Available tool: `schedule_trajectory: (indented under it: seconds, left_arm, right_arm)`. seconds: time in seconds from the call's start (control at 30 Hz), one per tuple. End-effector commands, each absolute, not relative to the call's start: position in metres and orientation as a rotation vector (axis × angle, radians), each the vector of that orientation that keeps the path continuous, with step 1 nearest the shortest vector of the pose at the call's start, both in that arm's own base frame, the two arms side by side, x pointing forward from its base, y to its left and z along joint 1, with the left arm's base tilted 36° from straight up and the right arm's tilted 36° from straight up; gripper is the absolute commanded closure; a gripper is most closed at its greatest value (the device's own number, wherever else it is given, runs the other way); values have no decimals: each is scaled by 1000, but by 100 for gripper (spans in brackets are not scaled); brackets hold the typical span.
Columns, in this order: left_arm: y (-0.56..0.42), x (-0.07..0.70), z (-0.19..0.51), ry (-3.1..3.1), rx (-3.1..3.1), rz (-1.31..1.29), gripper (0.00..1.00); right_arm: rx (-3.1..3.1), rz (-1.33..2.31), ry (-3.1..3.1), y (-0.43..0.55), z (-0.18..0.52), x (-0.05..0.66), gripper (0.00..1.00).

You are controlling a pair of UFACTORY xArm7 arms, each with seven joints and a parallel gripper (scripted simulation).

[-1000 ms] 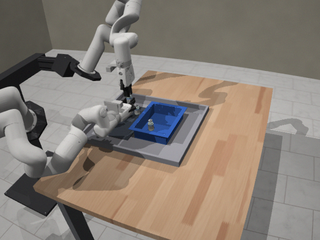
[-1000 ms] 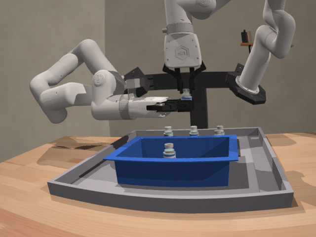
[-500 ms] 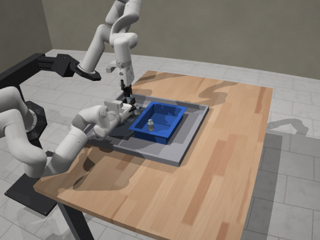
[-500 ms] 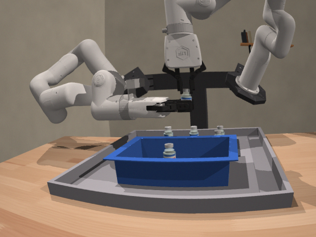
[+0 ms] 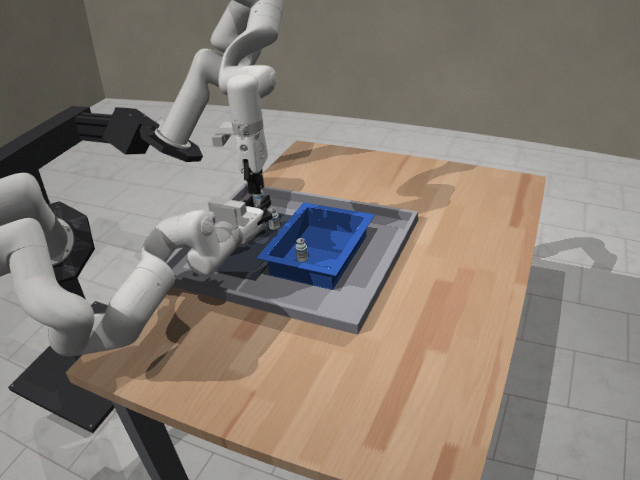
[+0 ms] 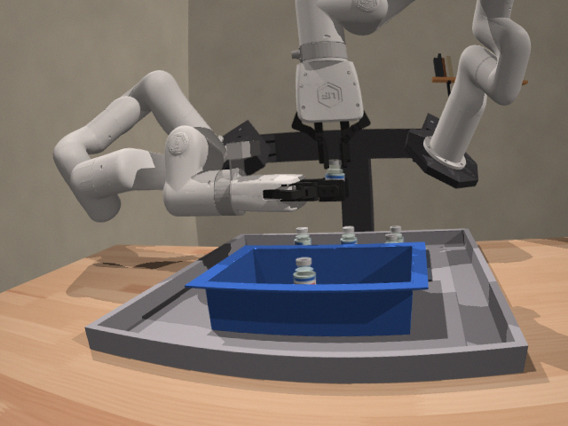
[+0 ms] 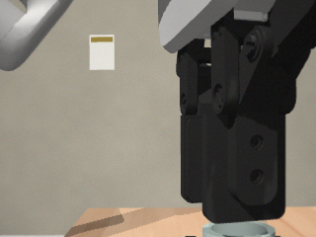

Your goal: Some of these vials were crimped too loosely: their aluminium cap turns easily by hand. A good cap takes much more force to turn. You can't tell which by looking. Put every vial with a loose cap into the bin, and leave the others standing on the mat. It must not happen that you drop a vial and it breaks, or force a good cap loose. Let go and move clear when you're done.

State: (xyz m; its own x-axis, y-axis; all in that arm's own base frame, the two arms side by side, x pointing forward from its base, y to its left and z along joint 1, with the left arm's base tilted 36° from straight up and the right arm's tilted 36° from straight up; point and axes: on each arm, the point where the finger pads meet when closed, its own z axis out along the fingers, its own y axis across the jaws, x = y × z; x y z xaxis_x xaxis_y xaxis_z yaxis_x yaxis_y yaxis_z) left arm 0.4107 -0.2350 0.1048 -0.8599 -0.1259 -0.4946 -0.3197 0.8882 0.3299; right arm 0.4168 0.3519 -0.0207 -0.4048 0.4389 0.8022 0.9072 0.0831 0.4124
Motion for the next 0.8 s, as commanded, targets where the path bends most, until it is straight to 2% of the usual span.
schedule_trajectory:
  seconds: [0.0, 0.77]
  left_arm:
    - [-238, 411, 106, 2571, -364, 543, 77]
    - [-237, 411, 106, 2543, -477, 510, 77]
  right_arm:
    - [-1317, -1288, -1888, 354, -19, 416, 100]
    - [-1317, -1288, -1888, 354, -19, 416, 100]
